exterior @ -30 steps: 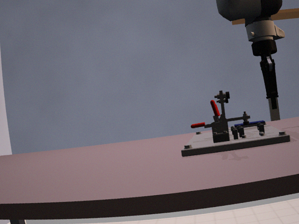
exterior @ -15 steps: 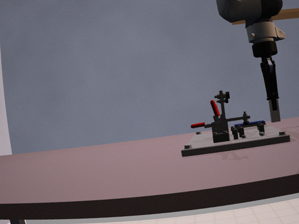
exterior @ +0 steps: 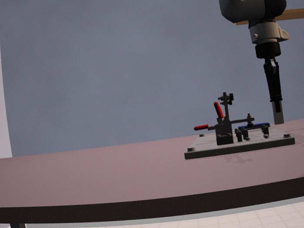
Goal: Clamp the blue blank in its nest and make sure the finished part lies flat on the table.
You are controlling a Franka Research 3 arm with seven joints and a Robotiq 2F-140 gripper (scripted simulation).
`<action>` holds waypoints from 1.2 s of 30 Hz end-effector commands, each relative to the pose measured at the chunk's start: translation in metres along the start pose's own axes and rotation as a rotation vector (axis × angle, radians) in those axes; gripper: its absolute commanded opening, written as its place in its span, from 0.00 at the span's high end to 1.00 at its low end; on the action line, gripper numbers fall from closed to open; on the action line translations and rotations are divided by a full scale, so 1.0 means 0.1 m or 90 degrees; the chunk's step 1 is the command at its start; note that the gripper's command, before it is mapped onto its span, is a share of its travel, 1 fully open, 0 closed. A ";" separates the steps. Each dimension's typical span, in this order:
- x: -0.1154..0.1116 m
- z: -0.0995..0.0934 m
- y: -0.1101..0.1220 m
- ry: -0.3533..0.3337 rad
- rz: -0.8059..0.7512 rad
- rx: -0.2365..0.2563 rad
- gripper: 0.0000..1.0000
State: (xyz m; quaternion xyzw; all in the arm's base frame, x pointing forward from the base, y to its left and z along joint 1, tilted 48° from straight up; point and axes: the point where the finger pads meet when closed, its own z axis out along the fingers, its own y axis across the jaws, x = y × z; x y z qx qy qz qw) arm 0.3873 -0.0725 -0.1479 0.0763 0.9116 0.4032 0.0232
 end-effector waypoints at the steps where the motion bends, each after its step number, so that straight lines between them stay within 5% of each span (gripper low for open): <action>1: -0.02 0.01 0.01 0.000 0.000 0.000 1.00; 36: -0.10 0.01 0.01 0.000 0.000 0.000 1.00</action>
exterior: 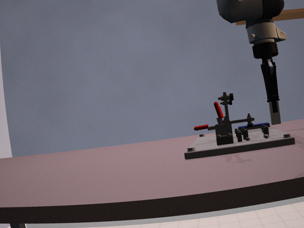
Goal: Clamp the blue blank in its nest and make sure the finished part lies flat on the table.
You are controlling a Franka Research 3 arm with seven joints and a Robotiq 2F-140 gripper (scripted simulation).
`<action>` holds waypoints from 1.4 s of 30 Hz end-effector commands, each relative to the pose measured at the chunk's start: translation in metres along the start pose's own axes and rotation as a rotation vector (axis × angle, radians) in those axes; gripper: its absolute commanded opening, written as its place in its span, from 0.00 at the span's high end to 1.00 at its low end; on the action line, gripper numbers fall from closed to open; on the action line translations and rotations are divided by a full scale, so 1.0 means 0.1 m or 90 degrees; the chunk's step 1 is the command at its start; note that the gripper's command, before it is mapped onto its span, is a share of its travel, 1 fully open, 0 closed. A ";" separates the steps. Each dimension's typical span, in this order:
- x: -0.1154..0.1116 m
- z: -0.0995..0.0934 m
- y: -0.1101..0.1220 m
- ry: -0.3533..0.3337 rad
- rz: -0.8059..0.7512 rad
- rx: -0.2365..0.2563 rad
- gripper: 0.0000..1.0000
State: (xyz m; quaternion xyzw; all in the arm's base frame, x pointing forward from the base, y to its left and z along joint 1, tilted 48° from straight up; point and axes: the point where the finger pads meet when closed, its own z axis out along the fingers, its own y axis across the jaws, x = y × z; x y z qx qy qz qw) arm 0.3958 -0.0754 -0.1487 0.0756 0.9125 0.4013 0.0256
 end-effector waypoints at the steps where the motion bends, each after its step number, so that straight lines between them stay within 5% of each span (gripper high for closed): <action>1: -0.01 0.02 0.02 0.002 0.002 -0.002 1.00; 42: -0.09 0.02 0.02 0.002 0.002 -0.002 1.00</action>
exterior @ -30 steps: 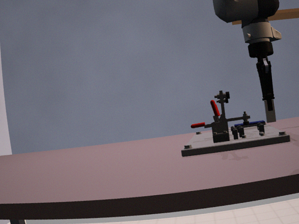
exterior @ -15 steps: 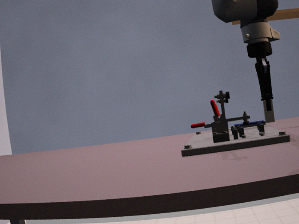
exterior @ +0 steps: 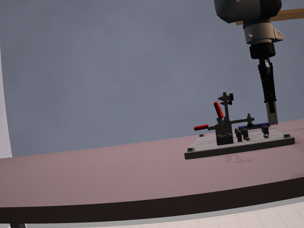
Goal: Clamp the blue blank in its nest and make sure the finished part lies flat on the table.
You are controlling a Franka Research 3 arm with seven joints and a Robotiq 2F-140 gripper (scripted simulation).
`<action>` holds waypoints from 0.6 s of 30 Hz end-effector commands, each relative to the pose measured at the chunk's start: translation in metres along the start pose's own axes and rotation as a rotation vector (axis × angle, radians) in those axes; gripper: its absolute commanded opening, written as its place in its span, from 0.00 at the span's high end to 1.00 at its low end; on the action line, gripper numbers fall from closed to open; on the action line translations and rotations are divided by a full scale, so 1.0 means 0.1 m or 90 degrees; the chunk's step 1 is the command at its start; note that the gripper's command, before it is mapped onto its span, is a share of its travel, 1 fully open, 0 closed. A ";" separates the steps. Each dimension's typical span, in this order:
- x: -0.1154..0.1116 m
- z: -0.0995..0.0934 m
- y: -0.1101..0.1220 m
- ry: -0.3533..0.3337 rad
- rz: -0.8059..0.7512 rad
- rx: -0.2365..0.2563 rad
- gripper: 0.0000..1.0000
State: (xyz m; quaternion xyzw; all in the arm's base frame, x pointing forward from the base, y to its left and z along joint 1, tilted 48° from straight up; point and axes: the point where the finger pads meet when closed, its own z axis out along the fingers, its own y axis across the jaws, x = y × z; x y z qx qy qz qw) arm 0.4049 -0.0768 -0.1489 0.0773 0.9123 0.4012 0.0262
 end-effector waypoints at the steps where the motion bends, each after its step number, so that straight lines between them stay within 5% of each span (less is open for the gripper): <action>1: 0.00 0.02 0.02 0.004 0.001 -0.002 1.00; 18: -0.03 0.02 0.02 0.004 0.001 -0.002 1.00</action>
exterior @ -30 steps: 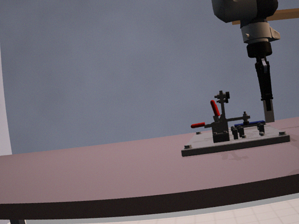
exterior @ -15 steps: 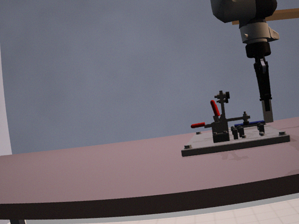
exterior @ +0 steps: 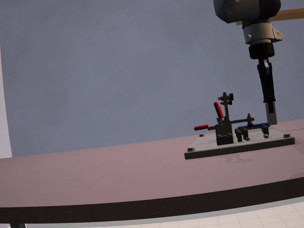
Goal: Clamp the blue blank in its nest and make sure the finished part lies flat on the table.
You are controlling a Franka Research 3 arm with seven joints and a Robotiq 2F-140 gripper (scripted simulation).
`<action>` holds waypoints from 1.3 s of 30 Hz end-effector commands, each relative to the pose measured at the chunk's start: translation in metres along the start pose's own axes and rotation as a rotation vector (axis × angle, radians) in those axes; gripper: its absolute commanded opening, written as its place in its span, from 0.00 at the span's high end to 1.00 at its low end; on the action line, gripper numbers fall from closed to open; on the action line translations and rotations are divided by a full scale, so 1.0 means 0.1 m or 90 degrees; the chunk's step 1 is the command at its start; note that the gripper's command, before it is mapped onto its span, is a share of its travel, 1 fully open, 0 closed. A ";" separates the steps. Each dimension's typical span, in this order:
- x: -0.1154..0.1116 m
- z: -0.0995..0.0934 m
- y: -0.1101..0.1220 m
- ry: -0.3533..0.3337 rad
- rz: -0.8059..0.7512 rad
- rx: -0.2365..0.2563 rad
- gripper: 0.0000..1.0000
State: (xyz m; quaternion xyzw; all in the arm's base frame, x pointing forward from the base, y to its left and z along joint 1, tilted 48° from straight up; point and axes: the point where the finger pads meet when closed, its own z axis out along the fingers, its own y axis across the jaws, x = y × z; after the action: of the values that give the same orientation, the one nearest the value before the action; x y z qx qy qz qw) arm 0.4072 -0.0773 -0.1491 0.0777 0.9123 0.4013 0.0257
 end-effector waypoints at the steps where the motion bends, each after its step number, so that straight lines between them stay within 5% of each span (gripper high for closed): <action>1: 0.00 0.02 0.02 0.004 0.000 -0.002 1.00; 23: -0.01 0.02 0.02 0.004 0.000 -0.002 1.00; 39: 0.19 0.02 0.02 0.004 0.000 -0.002 1.00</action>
State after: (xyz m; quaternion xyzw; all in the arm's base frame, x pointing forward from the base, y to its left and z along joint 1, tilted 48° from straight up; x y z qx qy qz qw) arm 0.3895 -0.0688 -0.1483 0.0805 0.9103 0.4056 0.0181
